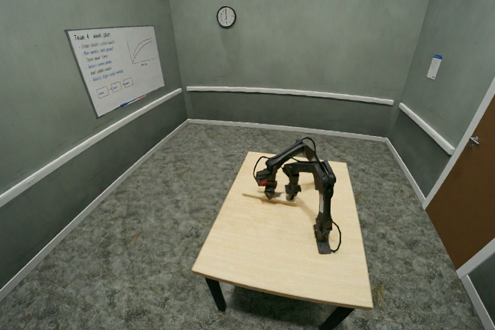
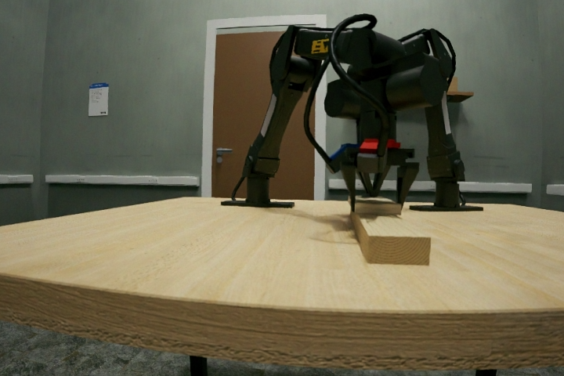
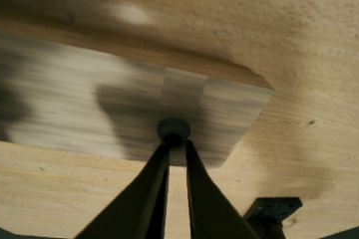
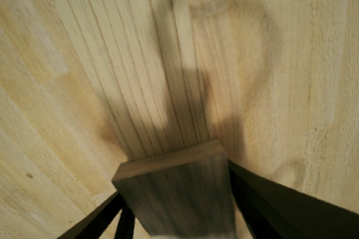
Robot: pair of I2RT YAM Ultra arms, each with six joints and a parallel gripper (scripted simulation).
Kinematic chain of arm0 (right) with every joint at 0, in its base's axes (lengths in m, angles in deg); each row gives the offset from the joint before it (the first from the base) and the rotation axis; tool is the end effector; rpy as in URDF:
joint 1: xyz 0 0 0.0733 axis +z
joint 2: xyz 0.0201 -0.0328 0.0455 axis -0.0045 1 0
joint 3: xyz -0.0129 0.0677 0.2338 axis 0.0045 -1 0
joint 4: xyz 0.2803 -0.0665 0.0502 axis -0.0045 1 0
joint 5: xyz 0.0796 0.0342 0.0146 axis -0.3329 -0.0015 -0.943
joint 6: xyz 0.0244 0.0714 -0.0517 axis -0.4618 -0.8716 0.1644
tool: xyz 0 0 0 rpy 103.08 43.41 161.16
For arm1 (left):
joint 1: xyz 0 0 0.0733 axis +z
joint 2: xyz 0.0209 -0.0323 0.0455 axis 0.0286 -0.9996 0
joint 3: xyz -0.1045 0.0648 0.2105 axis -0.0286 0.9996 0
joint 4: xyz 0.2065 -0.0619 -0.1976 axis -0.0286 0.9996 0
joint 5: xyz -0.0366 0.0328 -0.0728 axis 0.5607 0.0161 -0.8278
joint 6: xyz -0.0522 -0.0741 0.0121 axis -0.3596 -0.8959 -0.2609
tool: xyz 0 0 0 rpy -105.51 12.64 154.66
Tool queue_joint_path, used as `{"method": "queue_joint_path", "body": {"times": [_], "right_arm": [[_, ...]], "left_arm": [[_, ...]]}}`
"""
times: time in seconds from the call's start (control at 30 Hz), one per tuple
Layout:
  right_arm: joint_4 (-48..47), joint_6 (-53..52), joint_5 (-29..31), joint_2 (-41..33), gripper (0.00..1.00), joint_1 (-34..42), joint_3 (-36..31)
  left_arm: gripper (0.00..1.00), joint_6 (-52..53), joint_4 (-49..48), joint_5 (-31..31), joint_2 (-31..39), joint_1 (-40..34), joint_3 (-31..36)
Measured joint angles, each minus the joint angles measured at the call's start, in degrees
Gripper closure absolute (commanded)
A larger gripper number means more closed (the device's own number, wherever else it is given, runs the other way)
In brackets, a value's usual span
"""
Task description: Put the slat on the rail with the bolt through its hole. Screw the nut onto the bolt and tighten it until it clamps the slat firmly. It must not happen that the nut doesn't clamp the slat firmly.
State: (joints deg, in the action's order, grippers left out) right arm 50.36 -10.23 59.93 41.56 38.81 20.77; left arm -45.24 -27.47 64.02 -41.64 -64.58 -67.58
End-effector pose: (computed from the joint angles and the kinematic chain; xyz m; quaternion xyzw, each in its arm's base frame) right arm 0.3433 0.2807 0.0973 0.0006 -1.0000 0.0000 0.0067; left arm 0.1609 -0.3073 0.1040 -0.7061 -0.7076 -0.0211 0.0158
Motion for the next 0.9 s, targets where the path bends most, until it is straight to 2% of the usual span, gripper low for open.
{"method": "queue_joint_path", "body": {"times": [0.63, 0.73, 0.8, 0.9], "right_arm": [[0.00, 0.00, 0.00, 0.00, 0.28, 0.00, 0.00], [0.00, 0.00, 0.00, 0.00, 0.28, 0.00, 0.00], [0.00, 0.00, 0.00, 0.00, 0.28, 0.00, 0.00], [0.00, 0.00, 0.00, 0.00, 0.28, 0.00, 0.00]], "left_arm": [[0.89, 0.00, 0.00, 0.00, 0.00, 0.00, 0.00], [0.55, 0.00, 0.00, 0.00, -0.02, 0.00, 0.00], [0.55, 0.00, 0.00, 0.00, -0.02, 0.00, 0.00], [0.21, 0.00, 0.00, 0.00, 0.00, 0.00, 0.00]]}}
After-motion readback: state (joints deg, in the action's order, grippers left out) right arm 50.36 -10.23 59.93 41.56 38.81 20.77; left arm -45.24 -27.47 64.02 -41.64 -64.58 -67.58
